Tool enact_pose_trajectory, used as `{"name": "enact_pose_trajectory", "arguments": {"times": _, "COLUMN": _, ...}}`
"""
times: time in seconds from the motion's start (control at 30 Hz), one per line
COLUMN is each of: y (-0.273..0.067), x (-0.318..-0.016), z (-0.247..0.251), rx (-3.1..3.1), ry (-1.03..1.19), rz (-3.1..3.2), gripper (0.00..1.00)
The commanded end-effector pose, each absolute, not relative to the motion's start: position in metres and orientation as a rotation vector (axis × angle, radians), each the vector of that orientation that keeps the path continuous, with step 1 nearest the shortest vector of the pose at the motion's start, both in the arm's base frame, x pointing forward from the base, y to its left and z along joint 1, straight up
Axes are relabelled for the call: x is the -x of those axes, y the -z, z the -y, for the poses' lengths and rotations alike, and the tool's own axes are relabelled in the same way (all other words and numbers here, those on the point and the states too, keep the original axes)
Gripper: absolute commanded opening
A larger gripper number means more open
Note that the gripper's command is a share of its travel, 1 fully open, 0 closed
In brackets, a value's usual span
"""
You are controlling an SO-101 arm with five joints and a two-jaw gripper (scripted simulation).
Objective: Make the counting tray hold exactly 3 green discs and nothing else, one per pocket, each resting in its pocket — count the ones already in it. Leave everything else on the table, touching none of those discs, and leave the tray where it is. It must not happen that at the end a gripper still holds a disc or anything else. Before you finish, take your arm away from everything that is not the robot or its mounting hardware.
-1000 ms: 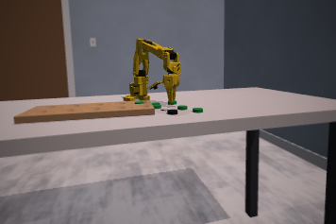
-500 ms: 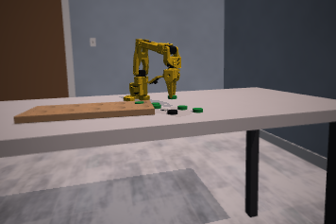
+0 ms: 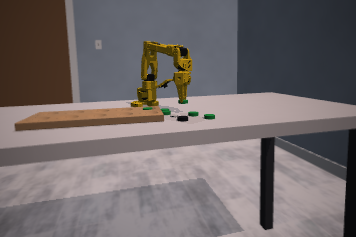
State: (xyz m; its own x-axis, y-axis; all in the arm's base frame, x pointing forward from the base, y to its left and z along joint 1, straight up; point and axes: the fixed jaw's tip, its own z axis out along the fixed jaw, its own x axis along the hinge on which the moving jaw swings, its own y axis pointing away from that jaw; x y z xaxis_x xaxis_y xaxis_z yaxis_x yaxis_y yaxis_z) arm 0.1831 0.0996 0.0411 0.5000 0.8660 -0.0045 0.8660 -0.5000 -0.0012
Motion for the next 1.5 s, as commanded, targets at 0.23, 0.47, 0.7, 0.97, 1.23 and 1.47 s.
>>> {"name": "enact_pose_trajectory", "arguments": {"times": 0.23, "y": -0.055, "x": -0.19, "z": -0.105, "rx": -2.72, "ry": -0.107, "rz": -1.569, "gripper": 0.0}}
{"name": "enact_pose_trajectory", "arguments": {"times": 0.47, "y": -0.055, "x": -0.19, "z": -0.104, "rx": -2.724, "ry": -0.107, "rz": -1.563, "gripper": 0.0}}
{"name": "enact_pose_trajectory", "arguments": {"times": 0.7, "y": -0.055, "x": -0.192, "z": -0.1, "rx": -2.738, "ry": -0.107, "rz": -1.537, "gripper": 0.0}}
{"name": "enact_pose_trajectory", "arguments": {"times": 0.97, "y": -0.055, "x": -0.194, "z": -0.093, "rx": -2.761, "ry": -0.106, "rz": -1.493, "gripper": 0.0}}
{"name": "enact_pose_trajectory", "arguments": {"times": 1.23, "y": -0.055, "x": -0.198, "z": -0.08, "rx": -2.806, "ry": -0.106, "rz": -1.401, "gripper": 0.0}}
{"name": "enact_pose_trajectory", "arguments": {"times": 1.47, "y": -0.055, "x": -0.201, "z": -0.068, "rx": -2.842, "ry": -0.106, "rz": -1.323, "gripper": 0.0}}
